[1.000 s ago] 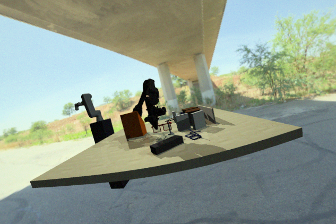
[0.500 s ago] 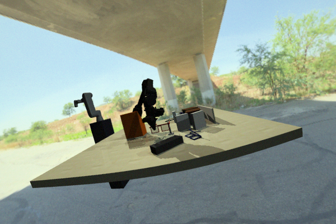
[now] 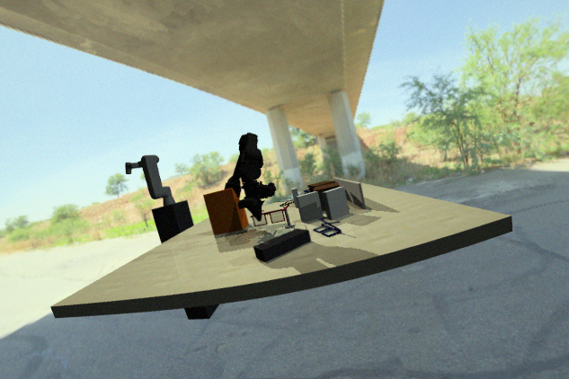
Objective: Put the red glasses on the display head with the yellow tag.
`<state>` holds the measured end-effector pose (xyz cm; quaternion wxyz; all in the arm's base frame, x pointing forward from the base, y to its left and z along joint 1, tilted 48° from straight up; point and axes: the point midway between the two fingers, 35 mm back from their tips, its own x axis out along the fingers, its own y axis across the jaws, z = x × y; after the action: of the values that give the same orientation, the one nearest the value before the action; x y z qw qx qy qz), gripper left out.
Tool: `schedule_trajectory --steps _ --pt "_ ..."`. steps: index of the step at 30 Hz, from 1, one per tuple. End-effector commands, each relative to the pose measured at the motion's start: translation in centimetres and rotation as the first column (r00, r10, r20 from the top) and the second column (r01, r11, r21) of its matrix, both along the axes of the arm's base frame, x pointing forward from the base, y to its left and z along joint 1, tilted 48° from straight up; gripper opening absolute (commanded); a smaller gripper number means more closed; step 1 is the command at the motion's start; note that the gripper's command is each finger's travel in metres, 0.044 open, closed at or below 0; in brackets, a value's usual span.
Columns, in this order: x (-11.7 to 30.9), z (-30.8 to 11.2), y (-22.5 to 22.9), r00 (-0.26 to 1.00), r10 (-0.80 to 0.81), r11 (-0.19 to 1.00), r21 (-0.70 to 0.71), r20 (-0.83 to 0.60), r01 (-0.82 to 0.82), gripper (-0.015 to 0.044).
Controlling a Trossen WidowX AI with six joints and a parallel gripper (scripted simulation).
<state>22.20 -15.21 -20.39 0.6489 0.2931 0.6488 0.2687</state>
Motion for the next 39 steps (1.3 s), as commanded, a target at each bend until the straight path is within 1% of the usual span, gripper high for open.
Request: schedule_trajectory --steps 1,26,39 --pt "-0.4 -0.1 0.2 1.0 0.011 1.0 0.0 -0.006 -0.011 0.0" --pt "-0.2 -0.1 0.2 1.0 0.011 1.0 0.0 -0.005 -0.011 0.0" --pt "0.6 0.0 0.1 1.0 0.011 1.0 0.001 -0.005 -0.011 0.0"
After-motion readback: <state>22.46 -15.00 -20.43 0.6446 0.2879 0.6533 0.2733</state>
